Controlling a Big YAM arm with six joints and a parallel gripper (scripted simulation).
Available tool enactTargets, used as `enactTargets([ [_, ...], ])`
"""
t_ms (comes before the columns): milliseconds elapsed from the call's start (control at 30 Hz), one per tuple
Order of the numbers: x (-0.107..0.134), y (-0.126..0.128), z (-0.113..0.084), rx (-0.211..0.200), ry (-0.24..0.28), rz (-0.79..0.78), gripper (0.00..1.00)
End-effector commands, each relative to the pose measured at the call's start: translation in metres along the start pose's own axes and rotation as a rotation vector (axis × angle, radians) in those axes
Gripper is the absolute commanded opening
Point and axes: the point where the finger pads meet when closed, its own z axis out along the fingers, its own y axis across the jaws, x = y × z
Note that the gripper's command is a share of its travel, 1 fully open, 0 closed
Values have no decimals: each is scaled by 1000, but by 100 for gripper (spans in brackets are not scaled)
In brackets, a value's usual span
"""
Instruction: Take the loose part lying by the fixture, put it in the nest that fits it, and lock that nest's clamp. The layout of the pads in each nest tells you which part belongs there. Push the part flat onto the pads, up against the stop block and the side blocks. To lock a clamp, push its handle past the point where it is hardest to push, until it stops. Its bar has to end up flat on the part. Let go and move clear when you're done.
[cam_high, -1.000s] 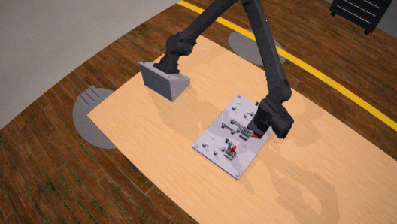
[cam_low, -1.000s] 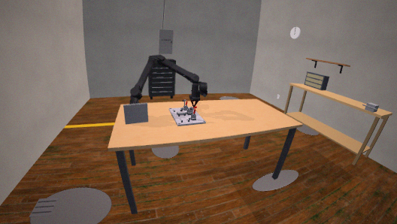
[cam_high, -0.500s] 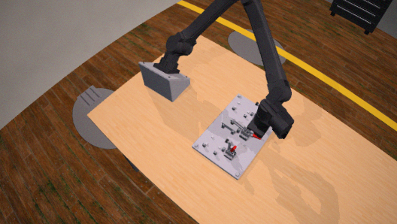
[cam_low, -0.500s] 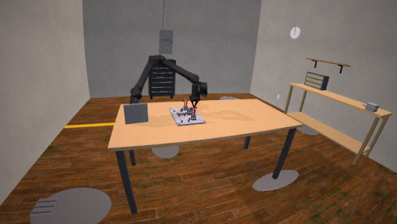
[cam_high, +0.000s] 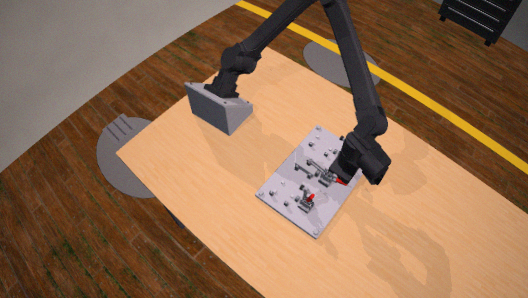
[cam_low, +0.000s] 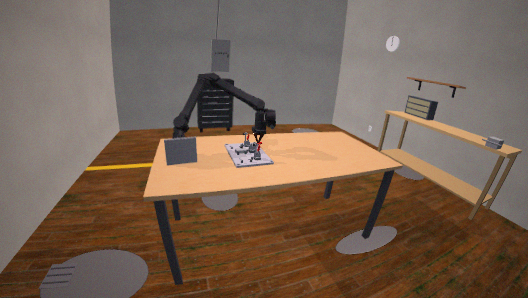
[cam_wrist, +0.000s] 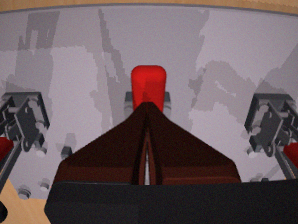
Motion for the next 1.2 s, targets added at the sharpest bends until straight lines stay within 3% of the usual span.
enactTargets([
  [0,2,-1,8,-5,5,7,0],
  [1167,2,0,11,-5,7,5,0],
])
